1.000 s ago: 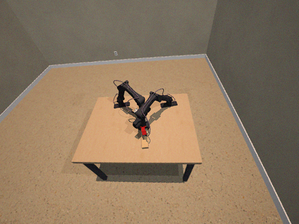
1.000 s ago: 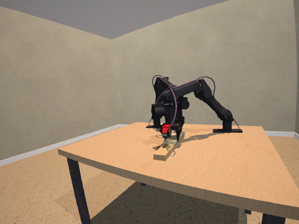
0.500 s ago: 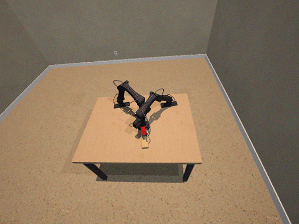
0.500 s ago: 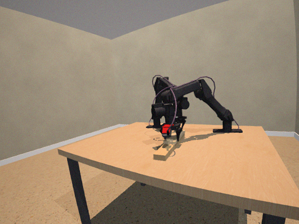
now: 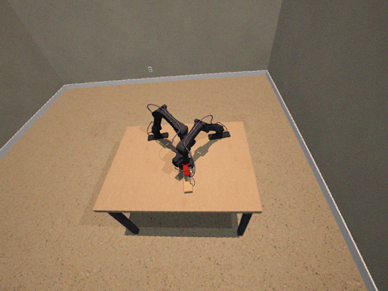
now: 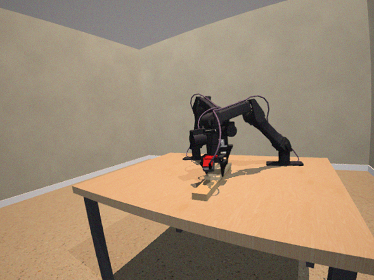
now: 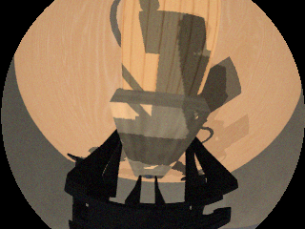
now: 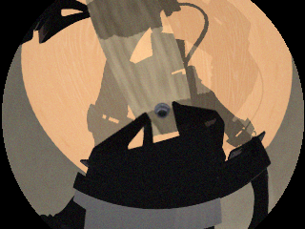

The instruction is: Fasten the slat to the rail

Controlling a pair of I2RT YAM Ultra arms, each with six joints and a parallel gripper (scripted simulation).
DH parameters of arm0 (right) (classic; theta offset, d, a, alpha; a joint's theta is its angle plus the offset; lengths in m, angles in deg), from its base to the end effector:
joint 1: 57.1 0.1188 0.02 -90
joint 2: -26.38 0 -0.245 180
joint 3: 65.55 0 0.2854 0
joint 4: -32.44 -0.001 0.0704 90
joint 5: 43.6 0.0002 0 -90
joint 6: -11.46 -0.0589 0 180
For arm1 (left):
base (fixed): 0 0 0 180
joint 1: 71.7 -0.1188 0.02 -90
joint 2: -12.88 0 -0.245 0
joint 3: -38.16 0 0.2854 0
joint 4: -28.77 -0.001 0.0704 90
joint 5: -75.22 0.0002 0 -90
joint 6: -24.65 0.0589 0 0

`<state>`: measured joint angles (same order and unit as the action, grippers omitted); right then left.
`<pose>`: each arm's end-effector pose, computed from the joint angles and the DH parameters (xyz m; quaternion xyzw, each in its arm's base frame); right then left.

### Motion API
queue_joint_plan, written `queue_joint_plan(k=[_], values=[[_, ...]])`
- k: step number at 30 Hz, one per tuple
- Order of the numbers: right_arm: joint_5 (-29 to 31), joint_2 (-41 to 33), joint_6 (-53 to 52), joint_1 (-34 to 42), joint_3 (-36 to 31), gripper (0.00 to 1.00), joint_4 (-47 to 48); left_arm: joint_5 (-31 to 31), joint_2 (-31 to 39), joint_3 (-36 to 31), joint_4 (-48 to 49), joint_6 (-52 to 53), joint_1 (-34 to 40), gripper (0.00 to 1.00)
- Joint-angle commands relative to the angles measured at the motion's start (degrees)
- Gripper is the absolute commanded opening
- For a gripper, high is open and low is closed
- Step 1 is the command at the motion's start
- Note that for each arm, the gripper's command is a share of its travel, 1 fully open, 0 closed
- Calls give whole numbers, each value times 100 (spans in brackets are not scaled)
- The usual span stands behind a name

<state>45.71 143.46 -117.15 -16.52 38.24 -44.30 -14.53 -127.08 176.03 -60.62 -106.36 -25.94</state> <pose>0.3095 0.2674 0.1420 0.0172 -0.9998 -0.0045 0.0040 0.3419 -0.3500 0.1368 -0.0414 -0.9991 -0.0073 0.0109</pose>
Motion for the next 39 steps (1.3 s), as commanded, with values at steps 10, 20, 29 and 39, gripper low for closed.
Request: queue_joint_plan(k=[10, 20, 29, 39], values=[[90, -82, 3683, 25, 73, 34, -70, -2, 54, 25, 3, 0, 0, 72], [106, -91, 6074, 30, 80, 34, -82, -2, 54, 25, 3, 0, 0, 72], [127, -99, 8578, 36, 89, 34, -98, -2, 54, 25, 3, 0, 0, 72], [133, -106, 11099, 37, 88, 34, -100, -2, 54, 25, 3, 0, 0, 72]])
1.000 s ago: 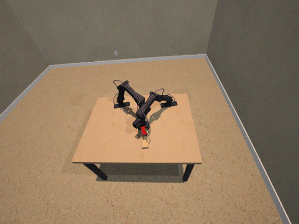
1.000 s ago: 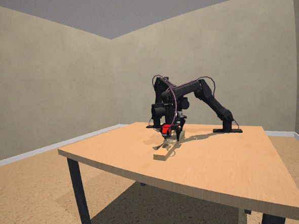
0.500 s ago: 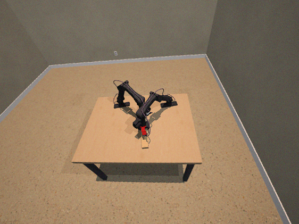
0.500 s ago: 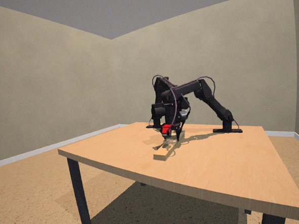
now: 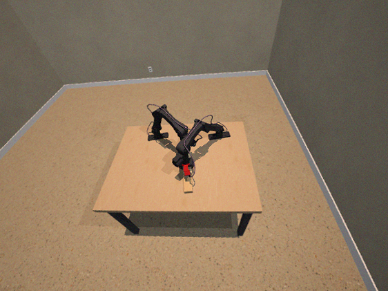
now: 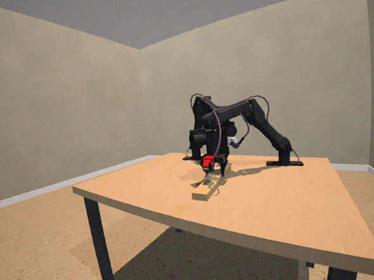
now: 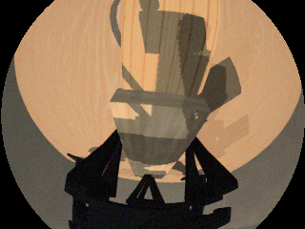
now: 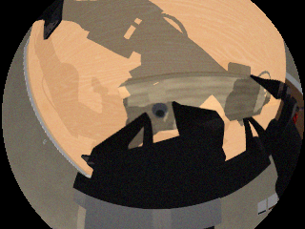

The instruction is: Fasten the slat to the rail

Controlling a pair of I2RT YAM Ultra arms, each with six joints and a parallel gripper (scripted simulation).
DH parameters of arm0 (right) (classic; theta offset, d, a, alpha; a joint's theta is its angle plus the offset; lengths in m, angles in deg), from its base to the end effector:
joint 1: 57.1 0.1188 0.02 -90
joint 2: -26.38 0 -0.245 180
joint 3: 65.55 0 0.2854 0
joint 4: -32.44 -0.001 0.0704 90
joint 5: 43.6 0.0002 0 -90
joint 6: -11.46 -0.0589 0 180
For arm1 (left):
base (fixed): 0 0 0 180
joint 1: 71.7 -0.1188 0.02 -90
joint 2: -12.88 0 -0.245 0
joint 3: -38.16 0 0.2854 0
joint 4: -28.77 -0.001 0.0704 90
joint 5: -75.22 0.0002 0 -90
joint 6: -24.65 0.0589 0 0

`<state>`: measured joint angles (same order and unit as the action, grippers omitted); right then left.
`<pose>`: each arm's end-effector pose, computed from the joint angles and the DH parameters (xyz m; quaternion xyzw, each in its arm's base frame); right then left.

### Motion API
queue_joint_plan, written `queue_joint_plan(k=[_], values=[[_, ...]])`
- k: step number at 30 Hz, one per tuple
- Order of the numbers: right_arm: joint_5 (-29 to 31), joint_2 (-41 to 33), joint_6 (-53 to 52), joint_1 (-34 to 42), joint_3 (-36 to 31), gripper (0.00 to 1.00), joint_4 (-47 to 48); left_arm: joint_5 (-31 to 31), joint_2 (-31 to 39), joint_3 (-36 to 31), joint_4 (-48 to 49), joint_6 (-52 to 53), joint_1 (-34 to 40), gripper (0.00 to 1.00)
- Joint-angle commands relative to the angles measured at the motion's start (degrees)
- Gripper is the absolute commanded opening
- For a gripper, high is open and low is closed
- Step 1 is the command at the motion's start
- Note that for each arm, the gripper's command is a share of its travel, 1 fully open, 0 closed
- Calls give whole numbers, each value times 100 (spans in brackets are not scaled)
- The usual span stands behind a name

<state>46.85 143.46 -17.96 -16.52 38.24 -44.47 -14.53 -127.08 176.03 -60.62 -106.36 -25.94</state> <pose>0.3100 0.2662 0.1420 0.7725 -0.6350 0.0036 0.0024 0.3419 -0.3500 0.1368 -0.0414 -0.9991 -0.0073 0.0109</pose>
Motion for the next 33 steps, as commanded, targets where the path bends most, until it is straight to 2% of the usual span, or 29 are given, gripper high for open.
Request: queue_joint_plan(k=[1, 33], values=[[5, -105, 1245, 30, 91, 34, -85, -2, 54, 25, 3, 0, 0, 72], [-45, -89, 1375, 7, 115, 34, -111, -2, 54, 25, 3, 0, 0, 72]])
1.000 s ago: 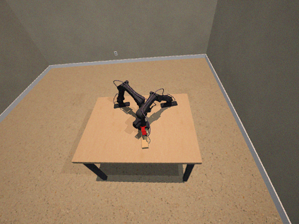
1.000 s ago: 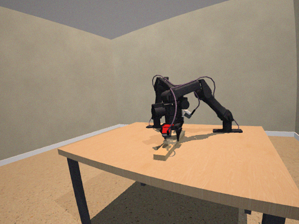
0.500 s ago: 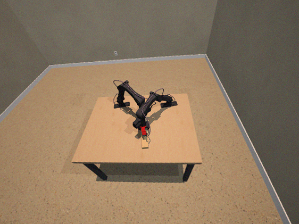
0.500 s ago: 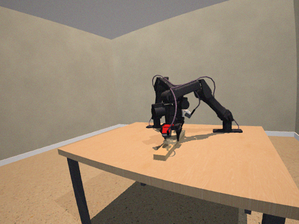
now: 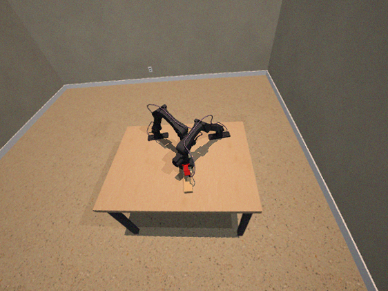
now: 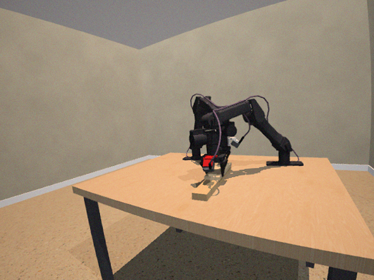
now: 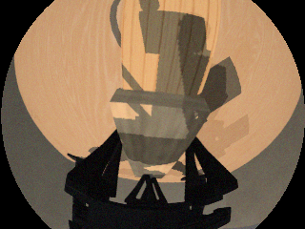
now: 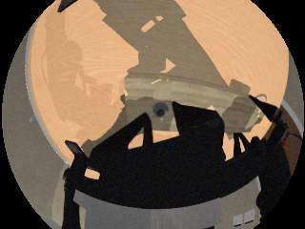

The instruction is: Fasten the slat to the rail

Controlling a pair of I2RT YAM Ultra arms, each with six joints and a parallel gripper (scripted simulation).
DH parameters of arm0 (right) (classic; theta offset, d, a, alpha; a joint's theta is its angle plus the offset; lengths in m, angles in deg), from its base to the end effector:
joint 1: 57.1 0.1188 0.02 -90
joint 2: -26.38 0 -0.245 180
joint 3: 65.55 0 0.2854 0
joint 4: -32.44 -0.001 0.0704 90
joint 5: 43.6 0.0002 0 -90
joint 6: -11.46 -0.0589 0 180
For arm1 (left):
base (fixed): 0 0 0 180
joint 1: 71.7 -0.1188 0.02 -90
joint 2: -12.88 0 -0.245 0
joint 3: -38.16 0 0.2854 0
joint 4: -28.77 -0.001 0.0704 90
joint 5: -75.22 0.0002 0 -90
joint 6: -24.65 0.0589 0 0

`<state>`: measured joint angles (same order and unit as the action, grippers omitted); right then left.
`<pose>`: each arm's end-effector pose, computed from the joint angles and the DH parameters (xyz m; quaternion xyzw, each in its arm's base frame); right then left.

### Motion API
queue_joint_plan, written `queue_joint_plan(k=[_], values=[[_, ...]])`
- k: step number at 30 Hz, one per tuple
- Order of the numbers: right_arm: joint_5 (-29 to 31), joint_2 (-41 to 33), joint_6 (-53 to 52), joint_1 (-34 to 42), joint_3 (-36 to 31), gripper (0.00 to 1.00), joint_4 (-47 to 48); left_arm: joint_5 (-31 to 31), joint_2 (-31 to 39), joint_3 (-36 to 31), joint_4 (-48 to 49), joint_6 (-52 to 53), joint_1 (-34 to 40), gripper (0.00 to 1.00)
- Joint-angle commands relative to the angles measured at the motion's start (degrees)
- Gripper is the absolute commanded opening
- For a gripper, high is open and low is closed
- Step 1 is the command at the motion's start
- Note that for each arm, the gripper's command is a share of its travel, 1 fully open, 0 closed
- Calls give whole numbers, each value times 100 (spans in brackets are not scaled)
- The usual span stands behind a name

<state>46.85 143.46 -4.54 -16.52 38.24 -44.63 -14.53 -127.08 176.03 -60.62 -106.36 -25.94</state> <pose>0.3097 0.2660 0.1420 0.8414 -0.5404 0.0029 0.0041 0.3419 -0.3500 0.1368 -0.0414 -0.9991 -0.0073 0.0109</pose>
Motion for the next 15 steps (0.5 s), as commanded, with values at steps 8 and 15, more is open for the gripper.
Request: queue_joint_plan(k=[8, 15], values=[[-12, -55, 9, 2, 48, 20, -21, -2, 54, 25, 3, 0, 0, 72], [-1, -43, 0, 0, 24, 11, 5, -2, 54, 25, 3, 0, 0, 72]])
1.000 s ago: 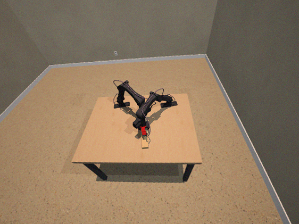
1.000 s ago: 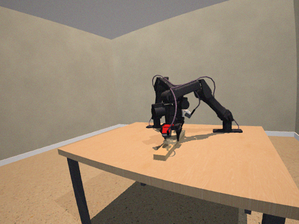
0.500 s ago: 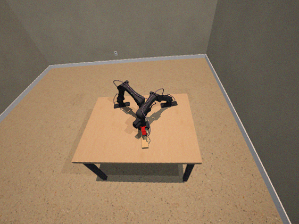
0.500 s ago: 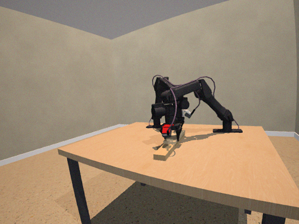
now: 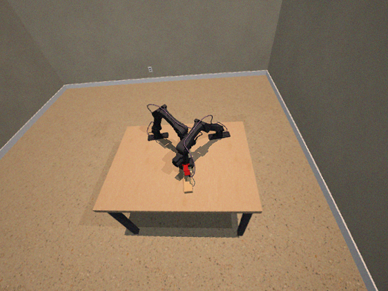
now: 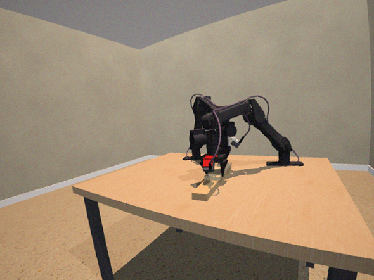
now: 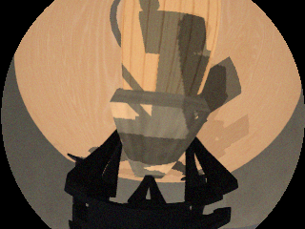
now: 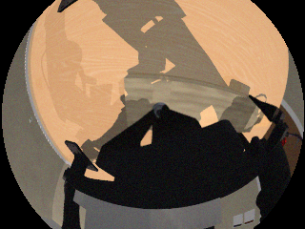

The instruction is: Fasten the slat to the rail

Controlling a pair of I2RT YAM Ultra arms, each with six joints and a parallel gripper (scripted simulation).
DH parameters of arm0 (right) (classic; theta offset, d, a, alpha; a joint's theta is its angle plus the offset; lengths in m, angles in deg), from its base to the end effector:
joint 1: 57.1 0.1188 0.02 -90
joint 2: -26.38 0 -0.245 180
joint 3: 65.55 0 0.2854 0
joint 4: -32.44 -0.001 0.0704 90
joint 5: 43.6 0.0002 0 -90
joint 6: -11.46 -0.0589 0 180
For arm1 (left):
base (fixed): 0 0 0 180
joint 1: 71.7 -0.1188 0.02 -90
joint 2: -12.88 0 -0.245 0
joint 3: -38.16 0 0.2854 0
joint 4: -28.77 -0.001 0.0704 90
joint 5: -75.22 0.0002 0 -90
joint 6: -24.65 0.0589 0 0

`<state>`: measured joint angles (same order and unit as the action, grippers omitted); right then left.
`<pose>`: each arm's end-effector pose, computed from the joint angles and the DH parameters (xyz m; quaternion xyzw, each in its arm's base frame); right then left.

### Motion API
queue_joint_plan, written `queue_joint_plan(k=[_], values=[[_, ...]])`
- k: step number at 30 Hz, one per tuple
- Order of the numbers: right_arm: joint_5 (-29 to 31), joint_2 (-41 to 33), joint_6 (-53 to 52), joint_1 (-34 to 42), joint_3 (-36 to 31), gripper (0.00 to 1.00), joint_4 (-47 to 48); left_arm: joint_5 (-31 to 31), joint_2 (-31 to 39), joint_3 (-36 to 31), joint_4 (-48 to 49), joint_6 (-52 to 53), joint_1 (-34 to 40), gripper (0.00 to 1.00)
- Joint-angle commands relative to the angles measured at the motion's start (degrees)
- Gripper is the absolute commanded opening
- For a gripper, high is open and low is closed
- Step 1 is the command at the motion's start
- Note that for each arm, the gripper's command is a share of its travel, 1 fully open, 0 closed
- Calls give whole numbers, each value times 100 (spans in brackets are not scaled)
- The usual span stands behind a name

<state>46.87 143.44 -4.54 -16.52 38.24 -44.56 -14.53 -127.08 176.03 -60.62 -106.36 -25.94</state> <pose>0.3099 0.2661 0.1422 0.8414 -0.5404 0.0033 0.0034 0.3419 -0.3500 0.1368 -0.0414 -0.9991 -0.0073 0.0109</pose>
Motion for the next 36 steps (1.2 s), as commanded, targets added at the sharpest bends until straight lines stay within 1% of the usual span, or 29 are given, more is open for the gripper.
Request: queue_joint_plan(k=[1, 26, 34, 36], values=[[-3, -41, 0, 0, 24, 11, -2, -2, 54, 25, 3, 0, 0, 72], [-3, -41, -37, 0, 24, 11, -1, -2, 54, 25, 3, 0, 0, 72], [-34, -44, -1620, -15, 21, 11, 2, -2, 54, 25, 3, 0, 0, 72], [-34, -44, -1620, -15, 21, 11, 2, -2, 54, 25, 3, 0, 0, 72]])
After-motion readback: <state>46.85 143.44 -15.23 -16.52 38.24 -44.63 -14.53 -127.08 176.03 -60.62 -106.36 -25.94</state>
